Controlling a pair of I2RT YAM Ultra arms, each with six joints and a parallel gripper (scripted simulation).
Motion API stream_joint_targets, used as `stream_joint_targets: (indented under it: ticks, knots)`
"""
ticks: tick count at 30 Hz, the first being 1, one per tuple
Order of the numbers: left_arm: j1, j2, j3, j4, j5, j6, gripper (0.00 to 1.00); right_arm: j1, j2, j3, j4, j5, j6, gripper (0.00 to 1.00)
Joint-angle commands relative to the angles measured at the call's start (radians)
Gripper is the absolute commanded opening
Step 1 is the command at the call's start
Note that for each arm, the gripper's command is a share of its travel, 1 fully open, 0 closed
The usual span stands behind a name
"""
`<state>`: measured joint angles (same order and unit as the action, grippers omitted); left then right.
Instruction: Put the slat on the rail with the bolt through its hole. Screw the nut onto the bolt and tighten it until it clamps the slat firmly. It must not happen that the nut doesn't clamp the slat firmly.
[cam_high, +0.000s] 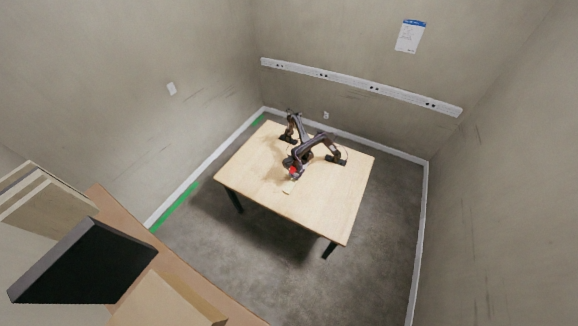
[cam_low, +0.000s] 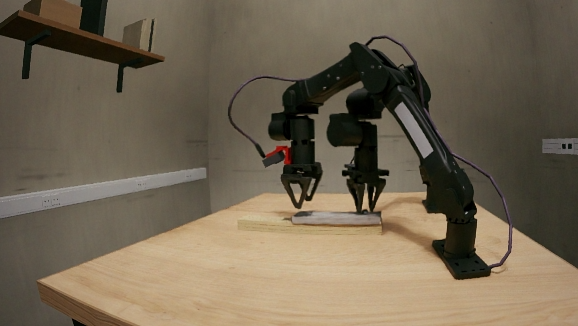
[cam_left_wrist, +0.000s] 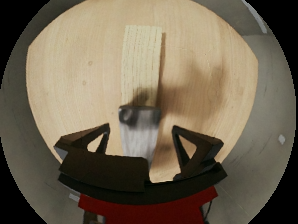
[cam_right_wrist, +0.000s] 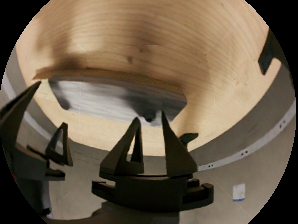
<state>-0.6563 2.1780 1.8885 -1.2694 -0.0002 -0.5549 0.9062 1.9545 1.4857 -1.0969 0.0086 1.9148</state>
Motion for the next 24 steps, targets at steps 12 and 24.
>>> stream_joint_targets:
  ticks: [12,24]
  knots:
    - [0.005,0.007,-0.045,0.053,0.000,-0.002,1.00,0.000,-0.007,0.004,0.001,0.000,0.000,0.34]
    - [0.005,0.010,-0.067,0.077,0.000,-0.002,1.00,0.000,-0.007,0.004,0.001,0.000,0.000,0.34]
